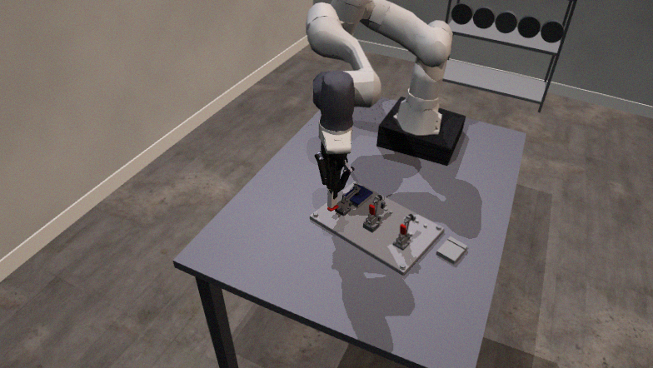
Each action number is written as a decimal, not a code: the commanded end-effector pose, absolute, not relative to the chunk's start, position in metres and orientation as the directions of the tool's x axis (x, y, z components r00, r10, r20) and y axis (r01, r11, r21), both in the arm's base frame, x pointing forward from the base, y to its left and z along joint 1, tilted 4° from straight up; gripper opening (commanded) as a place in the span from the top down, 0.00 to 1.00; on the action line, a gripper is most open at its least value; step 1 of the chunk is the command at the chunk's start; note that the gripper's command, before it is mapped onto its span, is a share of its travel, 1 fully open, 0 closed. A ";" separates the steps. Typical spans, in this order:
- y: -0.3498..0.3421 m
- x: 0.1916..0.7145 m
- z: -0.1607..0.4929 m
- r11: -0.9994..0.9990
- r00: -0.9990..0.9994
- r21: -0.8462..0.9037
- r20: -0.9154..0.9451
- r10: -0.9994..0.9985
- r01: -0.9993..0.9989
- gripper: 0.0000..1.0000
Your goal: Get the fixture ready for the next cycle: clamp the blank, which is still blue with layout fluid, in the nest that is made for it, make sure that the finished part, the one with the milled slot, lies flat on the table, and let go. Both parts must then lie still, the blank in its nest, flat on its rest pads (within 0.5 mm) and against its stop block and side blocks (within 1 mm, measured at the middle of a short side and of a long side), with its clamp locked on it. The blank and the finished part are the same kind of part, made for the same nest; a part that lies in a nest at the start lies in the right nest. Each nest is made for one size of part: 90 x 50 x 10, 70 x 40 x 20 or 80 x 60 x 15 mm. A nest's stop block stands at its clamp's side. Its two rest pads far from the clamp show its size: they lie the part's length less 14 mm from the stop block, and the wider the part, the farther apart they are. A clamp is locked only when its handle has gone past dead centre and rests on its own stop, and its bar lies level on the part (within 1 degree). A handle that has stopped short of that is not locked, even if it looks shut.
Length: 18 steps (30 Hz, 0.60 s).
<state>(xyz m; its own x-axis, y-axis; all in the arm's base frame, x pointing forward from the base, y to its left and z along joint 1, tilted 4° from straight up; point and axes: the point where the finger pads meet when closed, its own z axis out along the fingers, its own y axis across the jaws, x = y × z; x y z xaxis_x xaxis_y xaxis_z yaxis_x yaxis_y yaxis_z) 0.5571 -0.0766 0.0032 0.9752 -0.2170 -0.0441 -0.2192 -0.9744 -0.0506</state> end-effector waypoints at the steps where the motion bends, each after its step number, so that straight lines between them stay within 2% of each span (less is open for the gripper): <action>1: -0.076 0.559 0.003 -0.974 0.975 -0.052 -0.041 -0.218 -0.219 1.00; 18: -0.076 0.559 0.001 -0.974 0.975 -0.052 -0.041 -0.218 -0.219 1.00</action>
<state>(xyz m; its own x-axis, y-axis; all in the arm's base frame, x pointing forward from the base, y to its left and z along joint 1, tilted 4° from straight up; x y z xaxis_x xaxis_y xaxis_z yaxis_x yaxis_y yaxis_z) 0.5571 -0.0765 0.0012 0.9753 -0.2163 -0.0441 -0.2184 -0.9745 -0.0506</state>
